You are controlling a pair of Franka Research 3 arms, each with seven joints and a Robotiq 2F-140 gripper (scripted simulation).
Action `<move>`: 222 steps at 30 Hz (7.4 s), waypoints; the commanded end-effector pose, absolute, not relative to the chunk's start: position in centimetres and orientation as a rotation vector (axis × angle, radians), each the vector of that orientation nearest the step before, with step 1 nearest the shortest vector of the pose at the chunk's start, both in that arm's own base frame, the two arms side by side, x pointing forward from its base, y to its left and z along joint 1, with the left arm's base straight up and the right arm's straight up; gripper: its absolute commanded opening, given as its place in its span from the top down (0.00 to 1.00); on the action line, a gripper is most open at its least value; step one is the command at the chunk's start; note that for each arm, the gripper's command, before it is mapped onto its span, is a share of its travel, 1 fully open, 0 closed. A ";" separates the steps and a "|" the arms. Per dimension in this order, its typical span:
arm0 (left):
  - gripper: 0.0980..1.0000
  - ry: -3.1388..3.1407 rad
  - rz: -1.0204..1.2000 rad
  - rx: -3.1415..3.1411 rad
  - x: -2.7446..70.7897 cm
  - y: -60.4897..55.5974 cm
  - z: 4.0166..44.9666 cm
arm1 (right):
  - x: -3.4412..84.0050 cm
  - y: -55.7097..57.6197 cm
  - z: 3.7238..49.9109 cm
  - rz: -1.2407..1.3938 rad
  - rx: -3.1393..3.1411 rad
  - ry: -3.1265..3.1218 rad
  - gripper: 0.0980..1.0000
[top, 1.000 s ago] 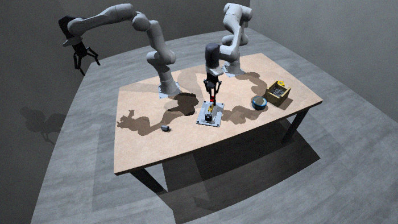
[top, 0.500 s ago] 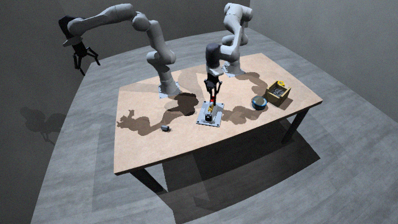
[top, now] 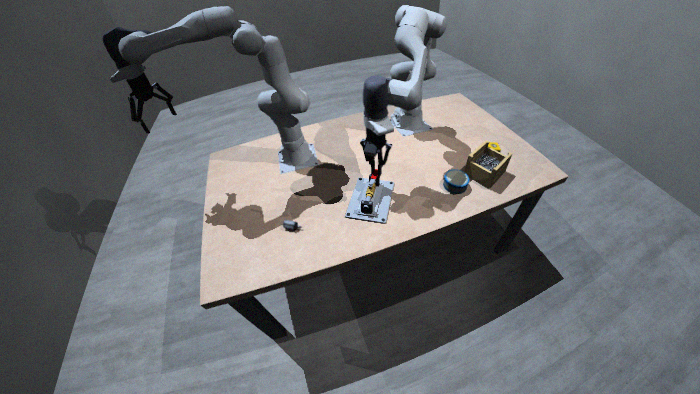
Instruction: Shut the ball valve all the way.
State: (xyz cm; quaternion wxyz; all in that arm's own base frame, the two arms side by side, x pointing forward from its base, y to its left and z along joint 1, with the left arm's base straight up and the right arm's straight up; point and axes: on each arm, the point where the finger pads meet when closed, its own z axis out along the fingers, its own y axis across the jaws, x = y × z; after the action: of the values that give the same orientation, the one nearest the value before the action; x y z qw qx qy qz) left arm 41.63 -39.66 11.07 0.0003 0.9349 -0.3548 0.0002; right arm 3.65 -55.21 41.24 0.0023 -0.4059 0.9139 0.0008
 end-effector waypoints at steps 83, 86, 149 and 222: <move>1.00 -1.793 0.000 2.580 44.1 -37.7 10.9 | 3.7 -55.2 41.3 0.002 -1.273 2.867 0.00; 1.00 -1.825 0.000 2.557 44.3 -37.6 10.9 | 3.7 -55.2 41.3 0.002 -1.273 2.867 0.00; 1.00 -2.219 0.000 2.224 46.7 -36.9 10.9 | 3.7 -55.2 41.3 0.002 -1.273 2.867 0.00; 1.00 -2.591 0.000 1.776 49.7 -37.1 10.9 | 3.7 -55.2 41.3 0.002 -1.273 2.867 0.00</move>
State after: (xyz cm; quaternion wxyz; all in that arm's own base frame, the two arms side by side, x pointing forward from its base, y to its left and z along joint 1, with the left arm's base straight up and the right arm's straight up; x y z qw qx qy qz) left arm 49.71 -37.16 11.06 0.0013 0.5991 -0.8007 0.0031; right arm 3.65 -55.21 41.24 0.0023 -0.4059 0.9139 0.0008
